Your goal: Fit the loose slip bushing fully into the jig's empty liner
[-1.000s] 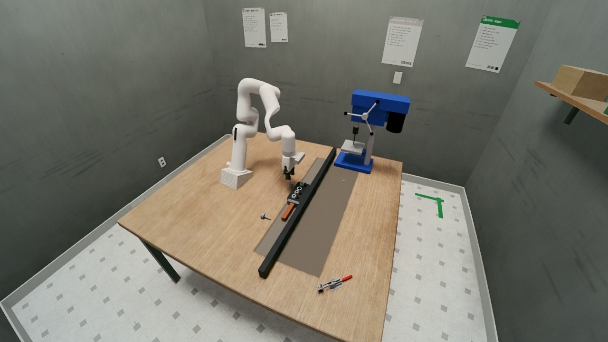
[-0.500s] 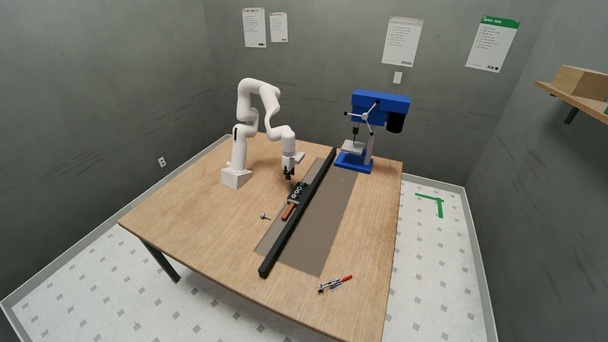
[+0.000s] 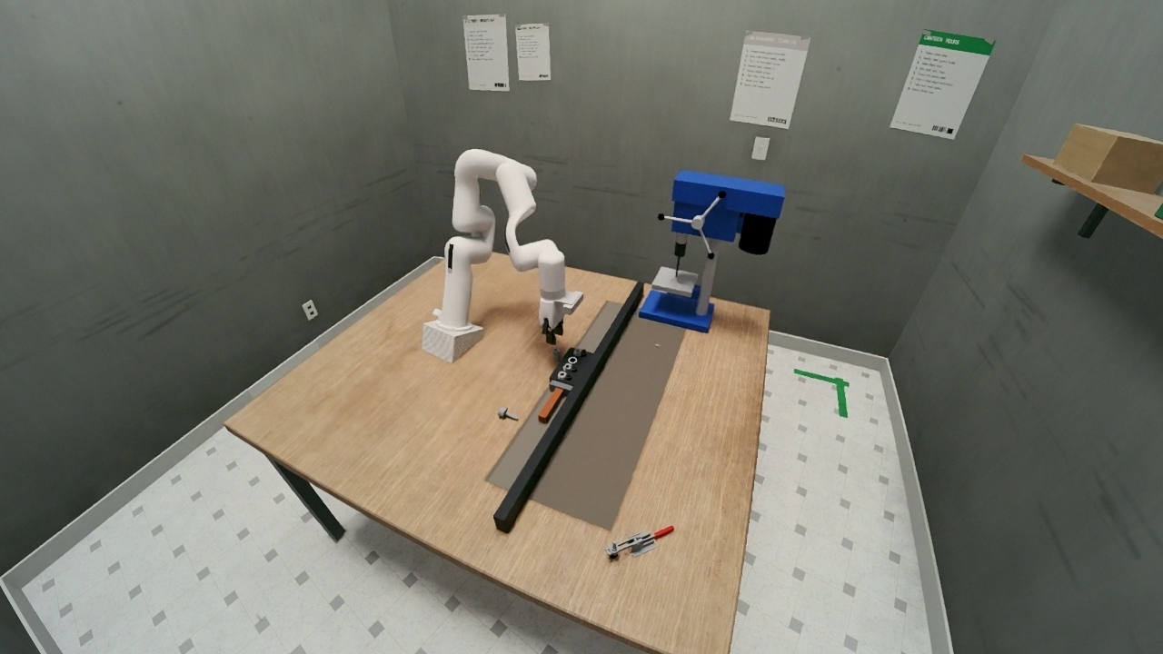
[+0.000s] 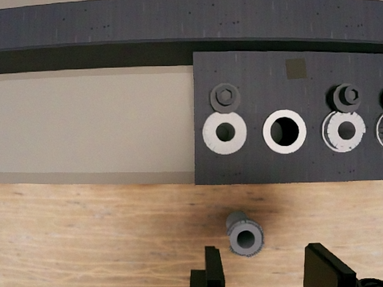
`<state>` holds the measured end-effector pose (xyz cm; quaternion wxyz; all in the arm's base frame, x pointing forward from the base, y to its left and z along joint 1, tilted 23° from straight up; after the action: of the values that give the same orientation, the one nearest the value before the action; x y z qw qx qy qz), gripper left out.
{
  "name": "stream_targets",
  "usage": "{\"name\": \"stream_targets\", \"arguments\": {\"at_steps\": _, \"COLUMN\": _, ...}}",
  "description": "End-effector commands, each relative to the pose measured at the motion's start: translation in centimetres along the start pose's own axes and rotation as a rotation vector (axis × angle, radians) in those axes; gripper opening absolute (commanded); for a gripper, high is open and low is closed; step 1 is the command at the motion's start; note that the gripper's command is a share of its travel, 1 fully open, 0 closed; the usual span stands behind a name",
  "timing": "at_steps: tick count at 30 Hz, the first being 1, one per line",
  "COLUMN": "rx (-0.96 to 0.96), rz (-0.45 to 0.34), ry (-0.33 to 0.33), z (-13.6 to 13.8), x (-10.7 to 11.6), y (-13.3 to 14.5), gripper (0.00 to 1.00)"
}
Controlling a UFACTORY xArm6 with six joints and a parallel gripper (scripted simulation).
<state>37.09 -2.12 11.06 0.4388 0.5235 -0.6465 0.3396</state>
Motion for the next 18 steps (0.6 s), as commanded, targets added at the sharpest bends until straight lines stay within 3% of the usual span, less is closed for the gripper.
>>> {"name": "stream_targets", "arguments": {"at_steps": 1, "rx": 0.001, "rz": 0.003, "ry": 0.000, "z": 0.0, "x": 0.1, "y": -0.1, "gripper": 0.50}}
{"name": "stream_targets", "arguments": {"at_steps": 18, "rx": 0.001, "rz": 0.003, "ry": 0.000, "z": 0.0, "x": -1.3, "y": -0.1, "gripper": 0.50}}
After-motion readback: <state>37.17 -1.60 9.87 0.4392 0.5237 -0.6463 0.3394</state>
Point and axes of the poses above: the point where the finger pads meet when closed, its own x axis back along the fingers, its own z axis across the jaws, y = z × x, the point moved 4 cm from there along x, back along the fingers, and after that the axes turned 9 degrees about -x, right-handed, at the moved point
